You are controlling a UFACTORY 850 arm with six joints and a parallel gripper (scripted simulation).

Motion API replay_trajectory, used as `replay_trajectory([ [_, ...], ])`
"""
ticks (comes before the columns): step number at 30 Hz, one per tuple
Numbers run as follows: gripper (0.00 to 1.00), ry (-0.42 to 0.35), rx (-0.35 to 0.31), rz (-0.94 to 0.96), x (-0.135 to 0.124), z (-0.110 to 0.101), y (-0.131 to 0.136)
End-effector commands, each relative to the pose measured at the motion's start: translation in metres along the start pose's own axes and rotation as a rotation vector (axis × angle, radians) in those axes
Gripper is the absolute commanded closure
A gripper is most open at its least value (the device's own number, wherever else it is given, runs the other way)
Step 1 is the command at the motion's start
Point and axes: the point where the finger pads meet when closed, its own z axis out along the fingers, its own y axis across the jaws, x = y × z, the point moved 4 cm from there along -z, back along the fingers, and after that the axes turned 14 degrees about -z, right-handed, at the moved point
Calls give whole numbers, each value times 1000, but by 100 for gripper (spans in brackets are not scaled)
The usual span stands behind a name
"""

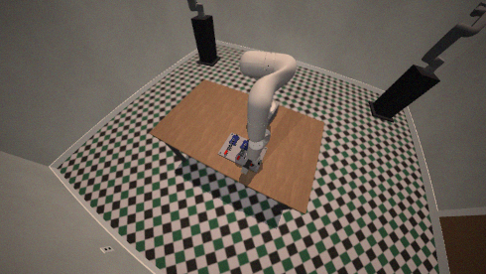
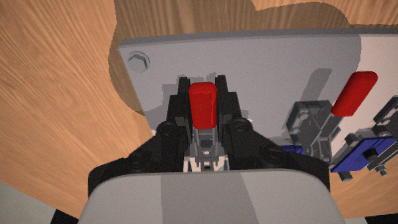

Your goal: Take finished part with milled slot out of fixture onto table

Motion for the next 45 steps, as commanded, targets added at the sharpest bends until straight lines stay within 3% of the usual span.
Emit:
replay_trajectory([
  [1, 100, 2, 0, 0, 1, -1, 0],
  [45, 100, 2, 0, 0, -1, -5, 0],
])
